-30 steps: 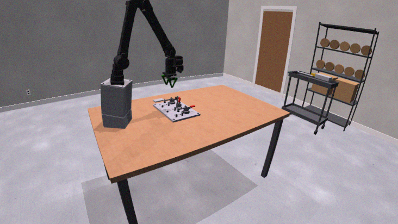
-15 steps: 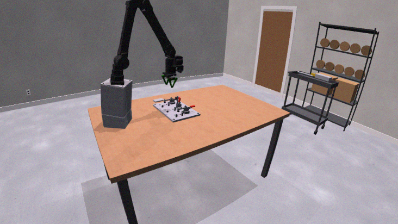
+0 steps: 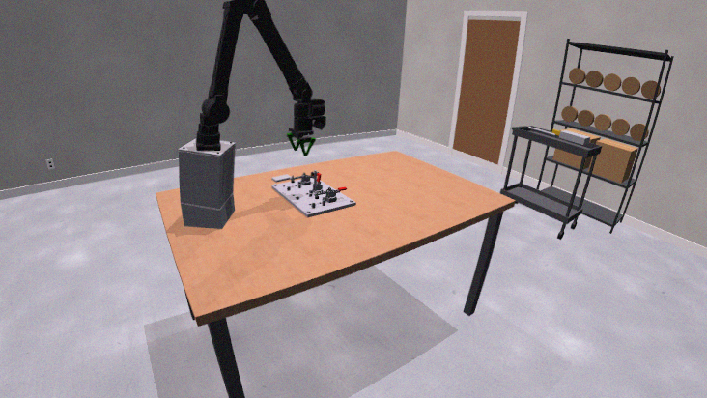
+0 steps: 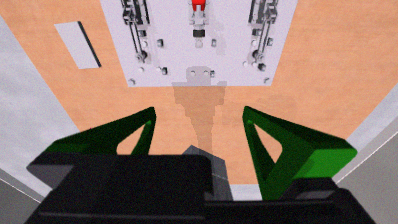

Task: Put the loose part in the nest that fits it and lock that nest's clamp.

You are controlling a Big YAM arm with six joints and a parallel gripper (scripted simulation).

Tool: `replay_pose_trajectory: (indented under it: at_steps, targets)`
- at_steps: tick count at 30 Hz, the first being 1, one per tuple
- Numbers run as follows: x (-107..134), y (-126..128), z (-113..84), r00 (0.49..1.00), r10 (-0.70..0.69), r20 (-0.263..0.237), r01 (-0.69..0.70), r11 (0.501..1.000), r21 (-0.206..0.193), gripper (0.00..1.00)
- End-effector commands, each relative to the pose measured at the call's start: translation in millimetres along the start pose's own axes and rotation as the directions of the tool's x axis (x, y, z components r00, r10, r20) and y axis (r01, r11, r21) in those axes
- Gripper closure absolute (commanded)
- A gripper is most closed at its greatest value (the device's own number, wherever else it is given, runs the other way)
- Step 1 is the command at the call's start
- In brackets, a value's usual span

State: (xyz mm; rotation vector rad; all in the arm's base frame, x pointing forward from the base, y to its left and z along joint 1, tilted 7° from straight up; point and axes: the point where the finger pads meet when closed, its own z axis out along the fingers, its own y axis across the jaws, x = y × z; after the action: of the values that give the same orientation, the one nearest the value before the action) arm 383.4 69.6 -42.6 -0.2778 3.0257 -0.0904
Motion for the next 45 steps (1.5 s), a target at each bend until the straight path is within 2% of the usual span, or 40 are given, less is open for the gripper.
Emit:
replay_pose_trajectory:
  at_steps: [1,12,21,22,24,30,36,38,45]
  targets:
    - [-14.5,-0.4,-4.6,1.000,-0.012,0.016,0.012,1.000,0.001,0.08]
    - [-15.6,0.0,-5.1,1.000,-0.012,0.020,0.012,1.000,0.000,0.08]
    - [-17.7,10.7,-3.6,1.000,-0.003,0.017,0.003,1.000,0.000,0.08]
    - [-12.0,12.6,-1.4,1.000,-0.004,0.006,0.004,1.000,0.000,0.08]
    - [-17.6,17.7,-3.6,1.000,-0.003,0.014,0.003,1.000,0.000,0.08]
    - [-19.6,41.7,-3.7,1.000,-0.003,0.014,0.003,1.000,0.000,0.08]
    - [-22.7,78.2,-3.8,1.000,-0.003,0.013,0.003,1.000,-0.001,0.08]
    - [-22.7,78.2,-3.8,1.000,-0.003,0.013,0.003,1.000,-0.001,0.08]
    - [-27.4,132.7,-4.0,1.000,-0.003,0.014,0.003,1.000,-0.003,0.08]
